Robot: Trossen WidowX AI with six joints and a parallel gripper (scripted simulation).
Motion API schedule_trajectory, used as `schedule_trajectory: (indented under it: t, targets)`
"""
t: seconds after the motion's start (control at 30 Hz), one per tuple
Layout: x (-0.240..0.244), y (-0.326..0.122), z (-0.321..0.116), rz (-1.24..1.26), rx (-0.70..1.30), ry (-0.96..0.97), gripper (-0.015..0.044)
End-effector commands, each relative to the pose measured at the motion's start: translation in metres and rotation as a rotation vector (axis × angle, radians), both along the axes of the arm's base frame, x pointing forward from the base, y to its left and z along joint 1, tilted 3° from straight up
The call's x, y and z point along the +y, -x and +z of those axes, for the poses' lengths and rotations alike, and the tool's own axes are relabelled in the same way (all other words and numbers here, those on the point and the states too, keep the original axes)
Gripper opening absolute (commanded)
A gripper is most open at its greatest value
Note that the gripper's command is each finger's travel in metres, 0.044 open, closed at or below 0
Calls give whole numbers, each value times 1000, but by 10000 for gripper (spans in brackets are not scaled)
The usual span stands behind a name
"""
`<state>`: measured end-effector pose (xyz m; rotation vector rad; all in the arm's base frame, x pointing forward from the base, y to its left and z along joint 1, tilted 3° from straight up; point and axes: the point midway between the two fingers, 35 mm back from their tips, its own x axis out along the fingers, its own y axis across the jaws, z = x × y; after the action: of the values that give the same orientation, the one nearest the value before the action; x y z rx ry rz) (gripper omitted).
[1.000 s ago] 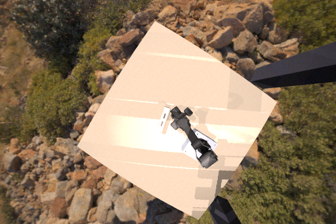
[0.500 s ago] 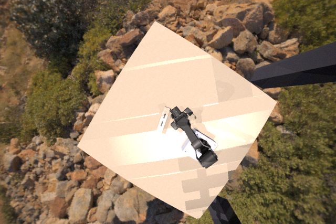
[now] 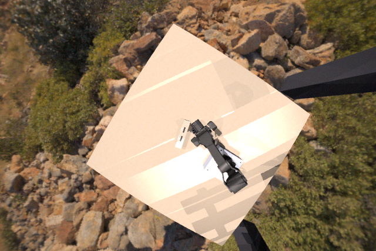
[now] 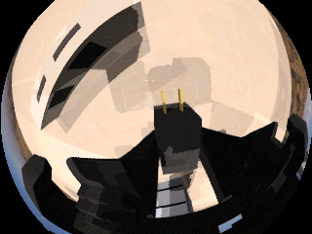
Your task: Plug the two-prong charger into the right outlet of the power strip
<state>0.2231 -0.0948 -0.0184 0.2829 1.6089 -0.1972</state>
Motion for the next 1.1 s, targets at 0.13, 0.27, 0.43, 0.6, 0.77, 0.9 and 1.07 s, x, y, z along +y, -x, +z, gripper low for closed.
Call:
schedule_trajectory:
  t: [0.13, 0.27, 0.43, 0.6, 0.77, 0.9, 1.07]
  targets:
    - [-1, 3, 26, 2, -5, 0, 0]
    - [1, 2, 23, 36, -7, 1, 0]
    - [7, -1, 13, 134, -13, 4, 0]
    - [14, -3, 2, 240, -19, 7, 0]
    - [21, -5, -9, 345, -25, 10, 0]
    - [25, -6, -15, 409, -29, 12, 0]
    - [26, -11, -15, 414, -29, 12, 0]
